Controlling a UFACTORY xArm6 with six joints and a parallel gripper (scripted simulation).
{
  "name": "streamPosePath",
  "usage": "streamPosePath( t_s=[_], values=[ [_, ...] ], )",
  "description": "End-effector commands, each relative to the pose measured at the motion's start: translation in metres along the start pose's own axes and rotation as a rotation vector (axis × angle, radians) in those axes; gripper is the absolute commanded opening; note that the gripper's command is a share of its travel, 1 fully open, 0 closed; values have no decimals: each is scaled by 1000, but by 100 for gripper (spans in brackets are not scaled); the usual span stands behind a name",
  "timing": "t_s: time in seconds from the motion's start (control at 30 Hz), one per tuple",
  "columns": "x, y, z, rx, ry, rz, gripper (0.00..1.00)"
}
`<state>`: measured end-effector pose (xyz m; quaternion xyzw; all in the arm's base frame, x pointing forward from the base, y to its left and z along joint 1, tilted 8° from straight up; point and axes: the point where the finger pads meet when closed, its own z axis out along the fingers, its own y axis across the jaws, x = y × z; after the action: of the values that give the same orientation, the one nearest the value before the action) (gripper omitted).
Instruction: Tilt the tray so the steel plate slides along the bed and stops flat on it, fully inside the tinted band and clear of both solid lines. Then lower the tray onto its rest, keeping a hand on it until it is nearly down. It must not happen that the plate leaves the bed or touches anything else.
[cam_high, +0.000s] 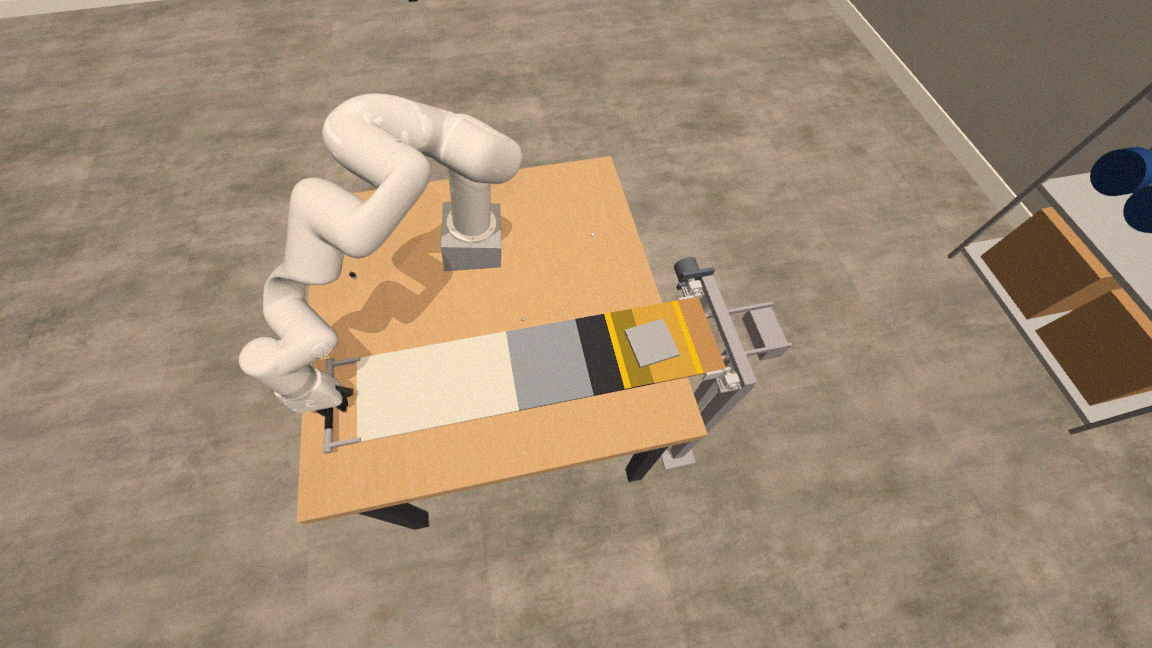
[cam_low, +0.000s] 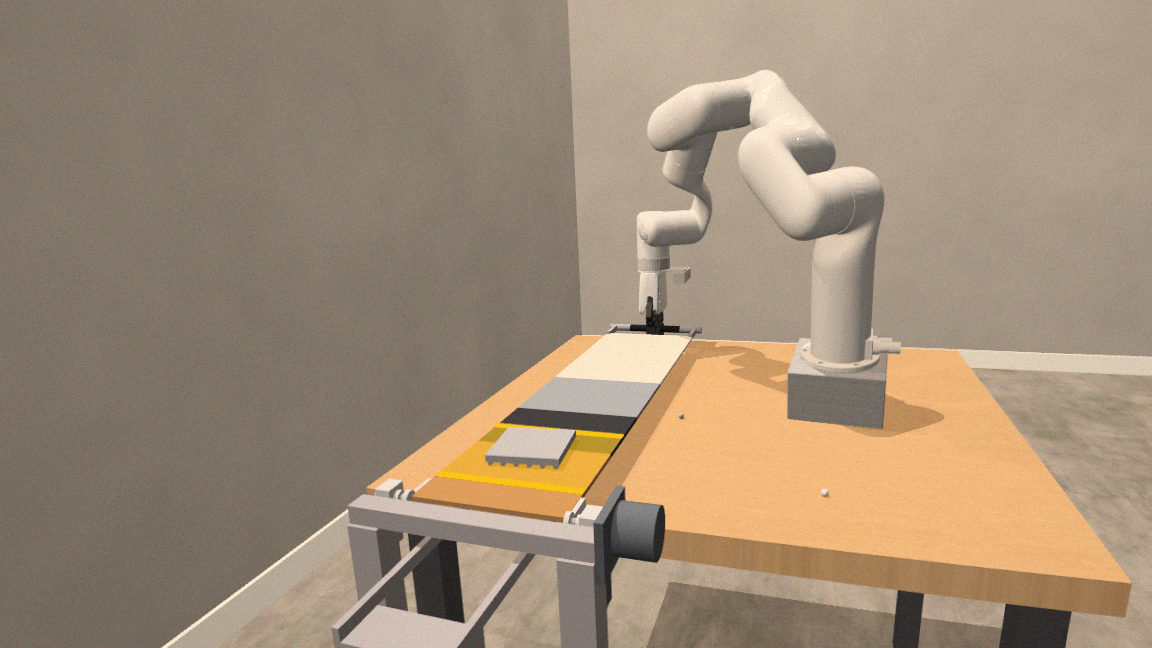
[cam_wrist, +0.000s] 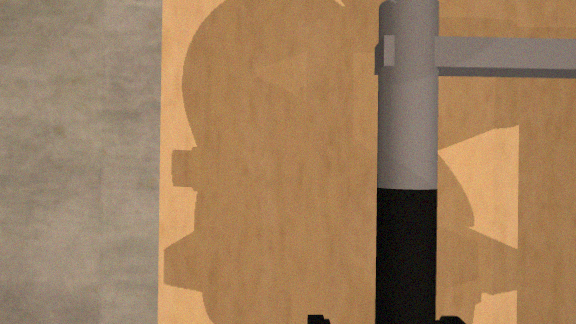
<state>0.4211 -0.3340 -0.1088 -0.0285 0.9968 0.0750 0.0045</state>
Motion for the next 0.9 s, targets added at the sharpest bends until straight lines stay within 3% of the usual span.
streamPosePath(
  t_s=[0.0, 0.6, 0.87],
  values=[
    [-1, -1, -2, 3, -3, 0, 41],
    [-1, -1, -3, 3, -3, 0, 41],
    [-1, -1, -13, 3, -3, 0, 41]
  ],
)
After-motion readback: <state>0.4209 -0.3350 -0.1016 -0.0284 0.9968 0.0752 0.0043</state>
